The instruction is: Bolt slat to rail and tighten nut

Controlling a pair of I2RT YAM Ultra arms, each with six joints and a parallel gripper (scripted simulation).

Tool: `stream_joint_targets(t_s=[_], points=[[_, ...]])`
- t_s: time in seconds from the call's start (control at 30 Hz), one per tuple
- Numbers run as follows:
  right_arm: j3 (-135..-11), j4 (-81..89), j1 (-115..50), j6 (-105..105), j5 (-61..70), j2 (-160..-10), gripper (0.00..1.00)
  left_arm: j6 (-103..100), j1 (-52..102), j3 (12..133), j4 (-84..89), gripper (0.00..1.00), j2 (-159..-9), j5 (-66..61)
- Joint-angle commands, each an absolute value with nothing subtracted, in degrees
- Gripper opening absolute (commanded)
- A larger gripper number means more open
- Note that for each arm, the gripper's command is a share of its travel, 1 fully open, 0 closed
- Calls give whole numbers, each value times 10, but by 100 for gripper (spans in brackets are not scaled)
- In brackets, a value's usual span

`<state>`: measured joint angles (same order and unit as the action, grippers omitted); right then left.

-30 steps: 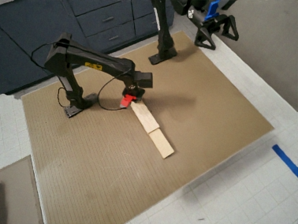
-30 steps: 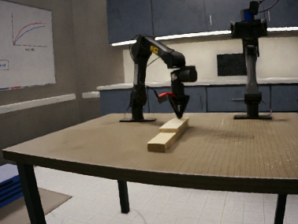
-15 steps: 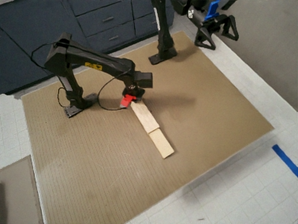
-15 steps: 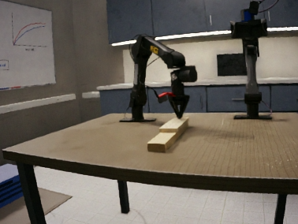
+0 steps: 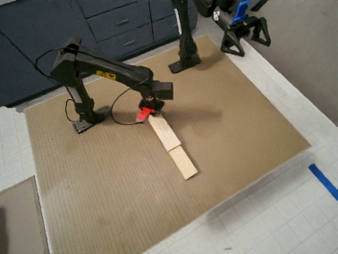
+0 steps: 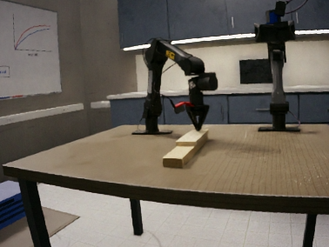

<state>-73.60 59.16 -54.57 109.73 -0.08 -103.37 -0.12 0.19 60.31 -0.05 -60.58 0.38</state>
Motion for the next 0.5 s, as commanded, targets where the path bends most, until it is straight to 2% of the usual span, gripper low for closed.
stream_joint_targets(t_s=[0.0,0.37,0.43,0.47], points=[[-740,587,-543,1097,0,-1047,12,-1,2,606,-3,100,-605,4],[-742,589,-542,1095,0,-1046,12,-1,2,606,-3,100,-605,4],[-738,591,-546,1097,-1,-1031,34,-1,2,606,-3,100,-605,4],[-738,591,-546,1097,-1,-1031,34,-1,2,606,-3,100,-605,4]])
